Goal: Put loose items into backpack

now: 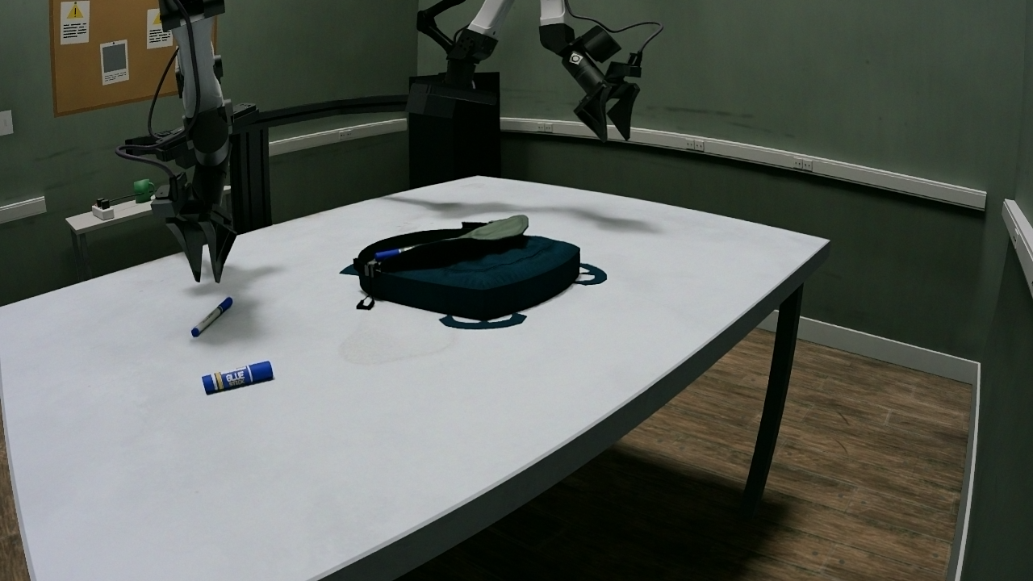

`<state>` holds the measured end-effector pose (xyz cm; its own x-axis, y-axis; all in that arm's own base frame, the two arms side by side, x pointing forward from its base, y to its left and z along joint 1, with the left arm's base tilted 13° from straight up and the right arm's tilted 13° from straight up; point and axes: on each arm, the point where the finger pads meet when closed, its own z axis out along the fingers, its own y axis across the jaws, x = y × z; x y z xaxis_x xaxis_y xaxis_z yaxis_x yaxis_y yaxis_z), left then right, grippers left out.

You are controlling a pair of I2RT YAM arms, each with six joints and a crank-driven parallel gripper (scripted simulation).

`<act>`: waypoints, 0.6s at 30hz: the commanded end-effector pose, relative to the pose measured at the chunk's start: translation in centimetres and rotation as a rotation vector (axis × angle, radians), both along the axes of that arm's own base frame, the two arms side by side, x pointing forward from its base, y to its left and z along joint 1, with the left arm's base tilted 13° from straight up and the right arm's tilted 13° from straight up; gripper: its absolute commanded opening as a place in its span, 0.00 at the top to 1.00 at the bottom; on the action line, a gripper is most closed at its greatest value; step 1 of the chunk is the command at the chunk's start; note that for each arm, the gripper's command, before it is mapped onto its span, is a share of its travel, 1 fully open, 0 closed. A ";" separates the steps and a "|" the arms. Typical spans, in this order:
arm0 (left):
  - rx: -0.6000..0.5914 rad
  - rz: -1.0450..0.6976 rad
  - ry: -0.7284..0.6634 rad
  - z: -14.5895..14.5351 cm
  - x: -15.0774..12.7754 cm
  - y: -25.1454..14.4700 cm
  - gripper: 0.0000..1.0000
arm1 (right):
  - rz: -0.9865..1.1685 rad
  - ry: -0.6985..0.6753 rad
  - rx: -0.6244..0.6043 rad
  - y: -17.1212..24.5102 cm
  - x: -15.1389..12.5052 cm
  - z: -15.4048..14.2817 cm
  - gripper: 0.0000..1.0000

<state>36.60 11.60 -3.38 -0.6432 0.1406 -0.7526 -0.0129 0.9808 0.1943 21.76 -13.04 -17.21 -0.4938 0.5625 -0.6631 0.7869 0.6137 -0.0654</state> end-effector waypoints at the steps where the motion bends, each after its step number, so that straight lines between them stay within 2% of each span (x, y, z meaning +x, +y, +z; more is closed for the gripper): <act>1: 0.002 -0.005 -0.014 0.4 0.4 -0.1 0.10 | 0.019 -0.038 -0.009 -0.2 0.7 0.5 0.57; 5: 0.002 -0.005 -0.014 0.4 0.4 -0.1 0.10 | 0.018 -0.028 -0.005 -0.1 0.2 0.3 0.57; 6: 0.002 -0.005 -0.014 0.4 0.4 -0.1 0.10 | 0.019 -0.041 -0.010 -0.4 0.9 -0.1 0.57; 18: 0.002 -0.005 -0.014 0.4 0.4 -0.1 0.10 | 0.018 -0.043 -0.011 -1.0 0.8 -3.3 0.57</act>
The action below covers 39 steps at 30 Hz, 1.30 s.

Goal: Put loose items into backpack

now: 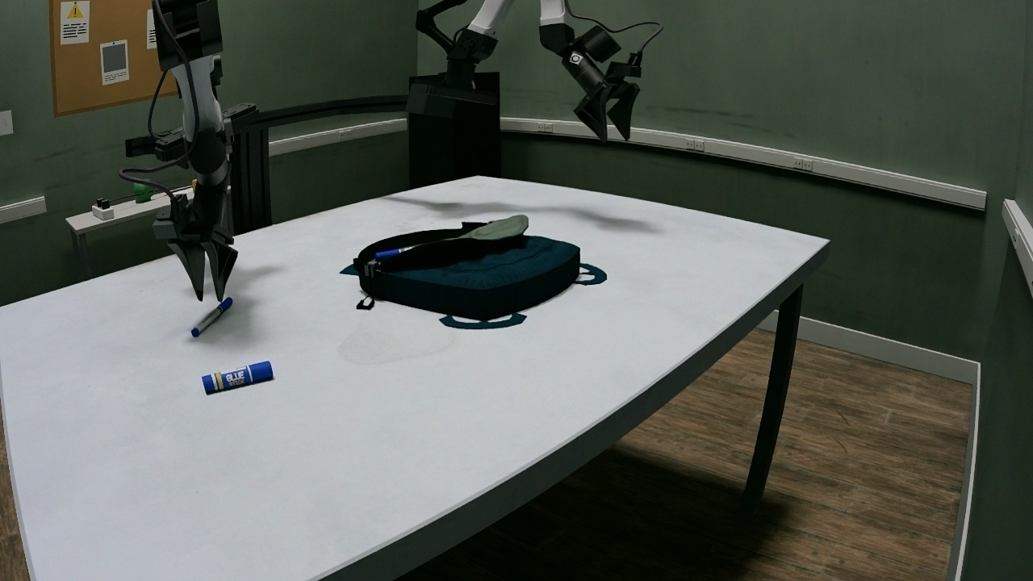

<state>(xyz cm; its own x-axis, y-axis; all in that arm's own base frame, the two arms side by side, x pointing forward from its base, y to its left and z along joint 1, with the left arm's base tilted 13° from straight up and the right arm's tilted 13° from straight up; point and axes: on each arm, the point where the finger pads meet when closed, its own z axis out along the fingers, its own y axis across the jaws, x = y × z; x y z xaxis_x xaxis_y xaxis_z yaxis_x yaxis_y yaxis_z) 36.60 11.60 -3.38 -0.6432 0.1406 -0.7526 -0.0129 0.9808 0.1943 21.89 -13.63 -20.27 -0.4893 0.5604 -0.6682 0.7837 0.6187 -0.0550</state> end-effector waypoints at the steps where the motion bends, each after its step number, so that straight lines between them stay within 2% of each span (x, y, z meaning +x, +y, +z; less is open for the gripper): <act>1: 0.002 -0.005 -0.014 0.4 0.4 -0.1 0.10 | 0.012 -0.031 -0.012 -0.5 0.7 -0.6 0.57; 7: 0.002 -0.005 -0.014 0.4 0.4 -0.1 0.10 | 0.012 -0.031 -0.013 -0.9 0.6 -2.5 0.57; 13: 0.002 -0.005 -0.014 0.4 0.4 -0.1 0.10 | 0.012 -0.041 -0.017 -1.0 0.8 -2.0 0.57; 20: 0.002 -0.005 -0.014 0.4 0.4 -0.1 0.10 | 0.009 -0.009 -0.006 -0.5 -0.6 -2.5 0.57; 39: 0.002 -0.005 -0.014 0.4 0.4 -0.1 0.10 | 0.009 -0.021 -0.011 -0.6 -0.6 -2.3 0.57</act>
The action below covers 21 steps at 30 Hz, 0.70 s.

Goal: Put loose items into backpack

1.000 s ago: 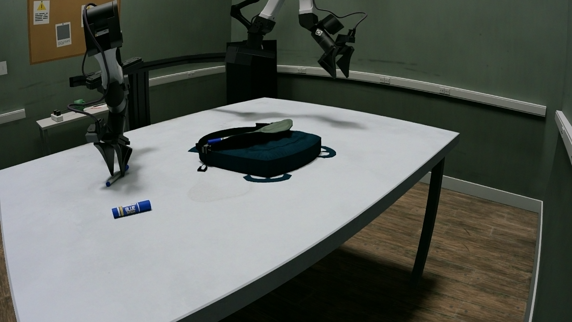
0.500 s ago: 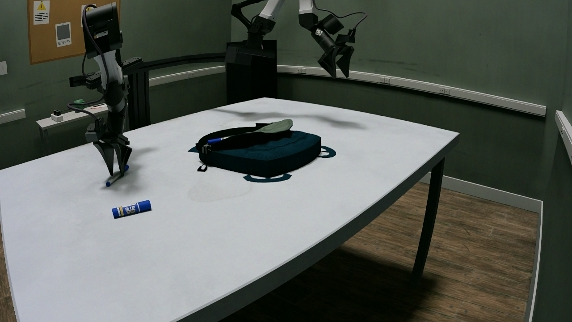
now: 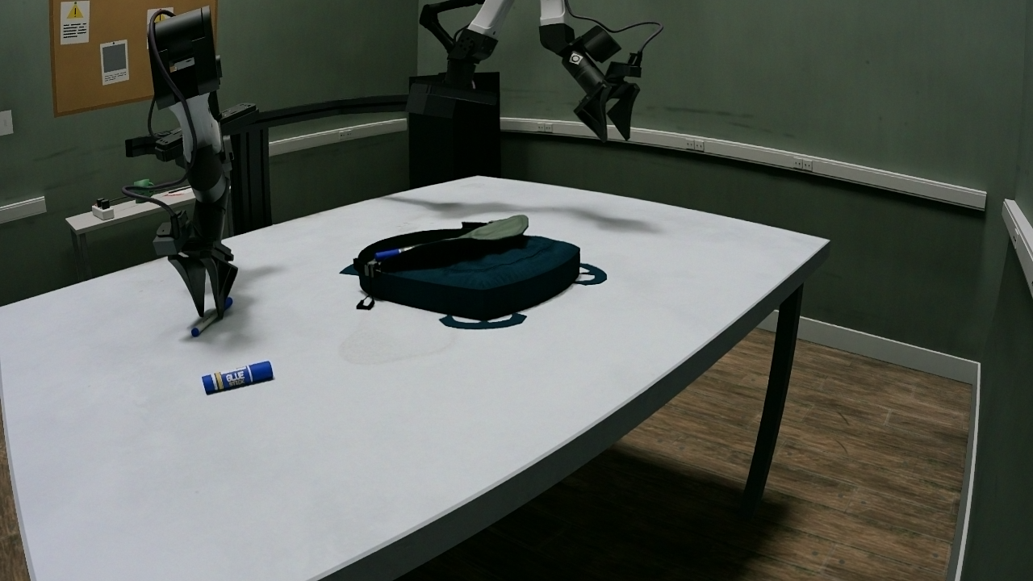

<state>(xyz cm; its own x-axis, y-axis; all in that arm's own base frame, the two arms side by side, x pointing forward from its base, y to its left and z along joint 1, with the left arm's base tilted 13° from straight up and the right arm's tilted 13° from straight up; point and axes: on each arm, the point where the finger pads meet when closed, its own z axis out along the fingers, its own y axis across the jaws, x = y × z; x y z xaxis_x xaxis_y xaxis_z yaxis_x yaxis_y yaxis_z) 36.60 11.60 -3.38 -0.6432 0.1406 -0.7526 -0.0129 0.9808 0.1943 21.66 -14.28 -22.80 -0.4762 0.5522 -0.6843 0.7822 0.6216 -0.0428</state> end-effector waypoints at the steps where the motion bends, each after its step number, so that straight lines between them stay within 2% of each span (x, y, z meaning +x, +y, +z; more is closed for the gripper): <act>1: 0.002 -0.005 -0.014 0.4 0.4 -0.1 0.10 | 0.004 0.004 -0.002 0.0 -0.5 0.2 0.57; 3: 0.002 -0.005 -0.014 0.4 0.4 -0.1 0.10 | 0.005 0.001 -0.002 0.0 -0.4 0.1 0.57; 4: 0.002 -0.005 -0.014 0.4 0.4 -0.1 0.10 | 0.006 -0.002 -0.003 0.0 -0.2 0.2 0.66; 11: 0.002 -0.005 -0.014 0.4 0.4 -0.1 0.10 | 0.004 -0.007 -0.005 0.0 0.1 0.2 0.66; 12: 0.002 -0.005 -0.014 0.4 0.4 -0.1 0.10 | 0.004 -0.007 -0.005 0.0 0.0 0.2 0.75; 17: 0.002 -0.005 -0.014 0.4 0.4 -0.1 0.10 | 0.004 -0.007 -0.005 0.0 0.0 0.2 0.75; 18: 0.002 -0.005 -0.014 0.4 0.4 -0.1 0.10 | 0.004 -0.007 -0.005 0.0 0.0 0.2 0.84; 19: 0.002 -0.005 -0.014 0.4 0.4 -0.1 0.10 | 0.006 0.012 0.002 0.3 -0.9 -0.1 0.84; 21: 0.002 -0.005 -0.014 0.4 0.4 -0.1 0.10 | 0.004 -0.007 -0.005 0.0 0.0 0.2 0.84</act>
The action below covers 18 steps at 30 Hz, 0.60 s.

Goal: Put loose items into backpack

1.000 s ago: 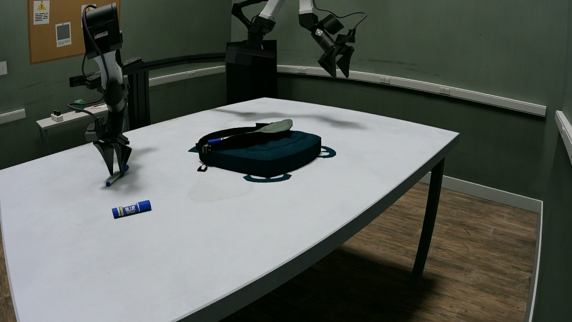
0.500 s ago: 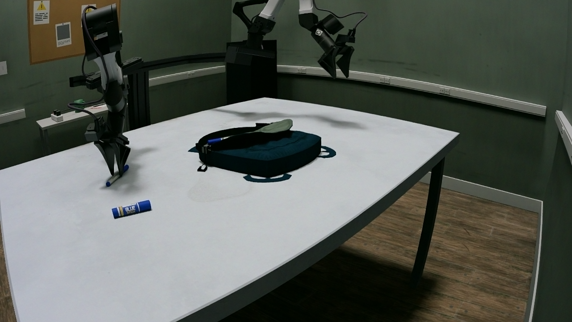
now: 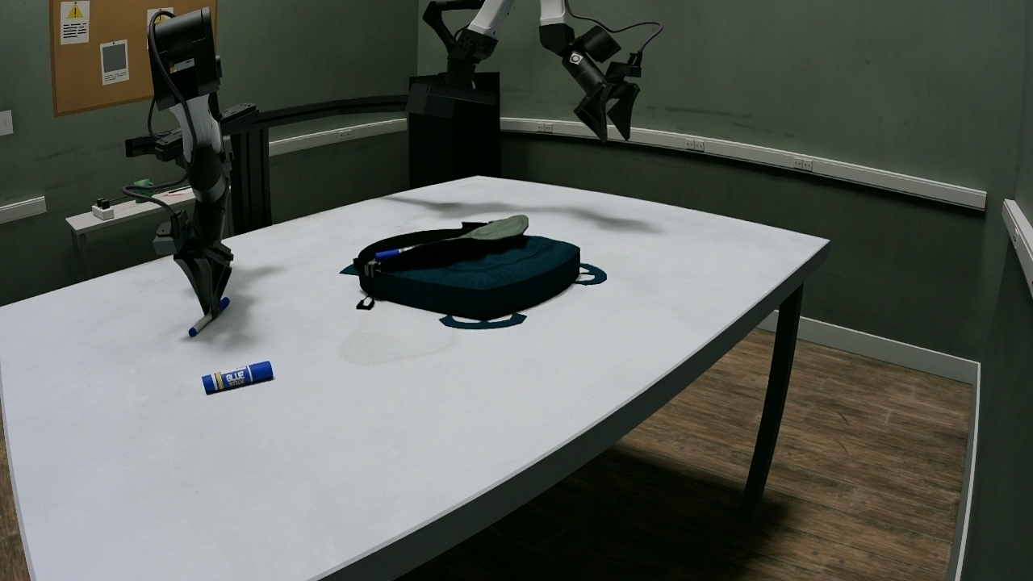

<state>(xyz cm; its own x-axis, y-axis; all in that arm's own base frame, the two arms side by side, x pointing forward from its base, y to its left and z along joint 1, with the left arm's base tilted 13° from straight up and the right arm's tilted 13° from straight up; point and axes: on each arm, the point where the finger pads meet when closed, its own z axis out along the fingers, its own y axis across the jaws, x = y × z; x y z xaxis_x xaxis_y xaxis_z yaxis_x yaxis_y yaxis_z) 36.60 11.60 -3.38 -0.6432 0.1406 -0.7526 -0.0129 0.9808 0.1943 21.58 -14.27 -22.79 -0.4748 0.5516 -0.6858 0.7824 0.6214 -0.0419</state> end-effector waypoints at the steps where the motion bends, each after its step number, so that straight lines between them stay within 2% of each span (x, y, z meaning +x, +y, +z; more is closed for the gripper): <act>1: 0.002 -0.005 -0.014 0.4 0.4 -0.1 0.10 | 0.005 -0.005 -0.004 0.0 0.0 0.2 0.84; 4: 0.002 -0.005 -0.014 0.4 0.4 -0.1 0.10 | 0.005 -0.005 -0.004 0.0 0.0 0.2 0.84; 5: 0.002 -0.005 -0.014 0.4 0.4 -0.1 0.10 | 0.005 -0.005 -0.005 0.0 0.0 0.2 0.94; 11: 0.002 -0.005 -0.014 0.4 0.4 -0.1 0.10 | 0.005 -0.005 -0.005 0.1 0.0 0.2 0.94; 12: 0.002 -0.005 -0.014 0.4 0.4 -0.1 0.10 | 0.006 0.014 0.003 0.3 -0.9 -0.1 0.94; 13: 0.002 -0.005 -0.014 0.4 0.4 -0.1 0.10 | 0.005 -0.005 -0.005 0.1 -0.1 0.2 0.94; 18: 0.002 -0.005 -0.014 0.4 0.4 -0.1 0.10 | 0.005 -0.005 -0.005 0.1 -0.1 0.2 0.94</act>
